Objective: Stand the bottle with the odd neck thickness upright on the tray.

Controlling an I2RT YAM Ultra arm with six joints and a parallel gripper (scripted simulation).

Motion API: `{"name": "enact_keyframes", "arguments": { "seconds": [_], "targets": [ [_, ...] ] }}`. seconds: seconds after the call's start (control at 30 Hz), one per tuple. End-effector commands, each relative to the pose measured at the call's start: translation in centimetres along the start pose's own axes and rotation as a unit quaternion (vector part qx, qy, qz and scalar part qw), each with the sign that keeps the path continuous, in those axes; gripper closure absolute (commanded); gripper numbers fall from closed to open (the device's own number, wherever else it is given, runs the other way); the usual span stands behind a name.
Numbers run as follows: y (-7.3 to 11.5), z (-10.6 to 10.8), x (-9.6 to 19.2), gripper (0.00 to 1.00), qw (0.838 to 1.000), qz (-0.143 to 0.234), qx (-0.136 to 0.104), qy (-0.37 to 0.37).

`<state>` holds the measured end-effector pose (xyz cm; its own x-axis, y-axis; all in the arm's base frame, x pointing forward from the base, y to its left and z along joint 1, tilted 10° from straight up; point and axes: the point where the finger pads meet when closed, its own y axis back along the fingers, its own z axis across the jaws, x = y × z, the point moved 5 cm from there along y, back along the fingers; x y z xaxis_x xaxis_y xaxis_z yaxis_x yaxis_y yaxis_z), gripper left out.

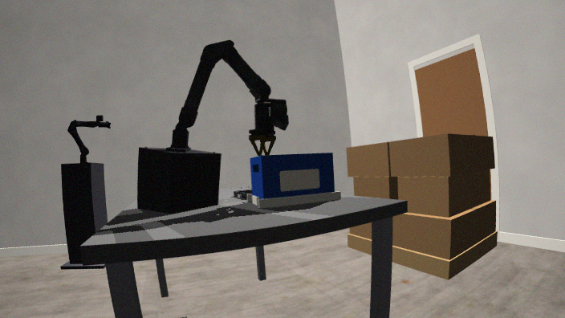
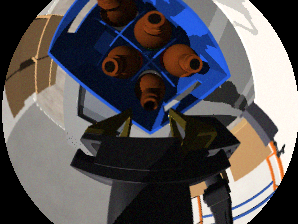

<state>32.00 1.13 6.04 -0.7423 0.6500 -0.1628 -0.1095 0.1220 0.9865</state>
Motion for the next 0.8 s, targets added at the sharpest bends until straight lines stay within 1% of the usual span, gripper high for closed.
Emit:
{"name": "enact_keyframes", "arguments": {
  "seconds": [0.0,0.43,0.57,0.77],
  "targets": [
    [0.76,0.8,-1.11,0.39,1.0,-0.018,-0.018,-0.003],
    [0.36,0.81,-0.99,0.39,1.0,-0.012,-0.012,-0.001],
    [0.82,0.87,-1.08,0.39,1.0,-0.016,-0.016,-0.002],
    [0.72,0.87,-1.03,0.39,1.0,-0.015,-0.015,-0.002]
  ]
}}
